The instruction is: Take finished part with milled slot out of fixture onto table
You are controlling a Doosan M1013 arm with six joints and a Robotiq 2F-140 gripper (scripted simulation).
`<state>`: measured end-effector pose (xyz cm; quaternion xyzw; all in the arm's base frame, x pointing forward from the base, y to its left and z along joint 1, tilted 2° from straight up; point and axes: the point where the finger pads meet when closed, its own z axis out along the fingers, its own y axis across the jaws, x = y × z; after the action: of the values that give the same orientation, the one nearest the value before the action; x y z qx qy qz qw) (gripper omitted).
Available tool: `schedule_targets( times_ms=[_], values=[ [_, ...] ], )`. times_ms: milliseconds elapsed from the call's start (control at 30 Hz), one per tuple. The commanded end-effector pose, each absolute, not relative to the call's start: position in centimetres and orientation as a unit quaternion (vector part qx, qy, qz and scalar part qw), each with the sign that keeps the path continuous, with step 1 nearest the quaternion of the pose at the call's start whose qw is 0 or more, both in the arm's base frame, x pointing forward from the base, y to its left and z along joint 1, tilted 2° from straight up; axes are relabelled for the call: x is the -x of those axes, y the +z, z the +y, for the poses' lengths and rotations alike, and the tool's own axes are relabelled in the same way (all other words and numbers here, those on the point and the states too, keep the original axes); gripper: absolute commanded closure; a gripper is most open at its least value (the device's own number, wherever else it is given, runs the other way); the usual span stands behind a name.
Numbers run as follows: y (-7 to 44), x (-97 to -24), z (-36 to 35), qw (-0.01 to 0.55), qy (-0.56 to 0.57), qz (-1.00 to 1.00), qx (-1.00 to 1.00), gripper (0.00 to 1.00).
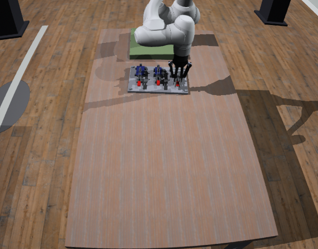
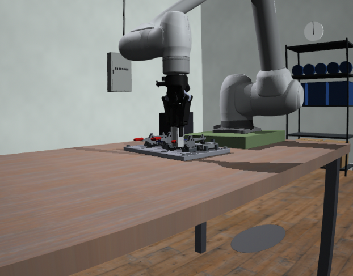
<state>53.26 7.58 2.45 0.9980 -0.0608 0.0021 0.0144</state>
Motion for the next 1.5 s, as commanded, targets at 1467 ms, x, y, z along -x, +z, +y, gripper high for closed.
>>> schedule_targets(
  times_ms=[1467],
  values=[
    [4.6, -51.6, 7.8, 0.014, 0.002, -0.061, -0.998, 0.89]
  ],
)
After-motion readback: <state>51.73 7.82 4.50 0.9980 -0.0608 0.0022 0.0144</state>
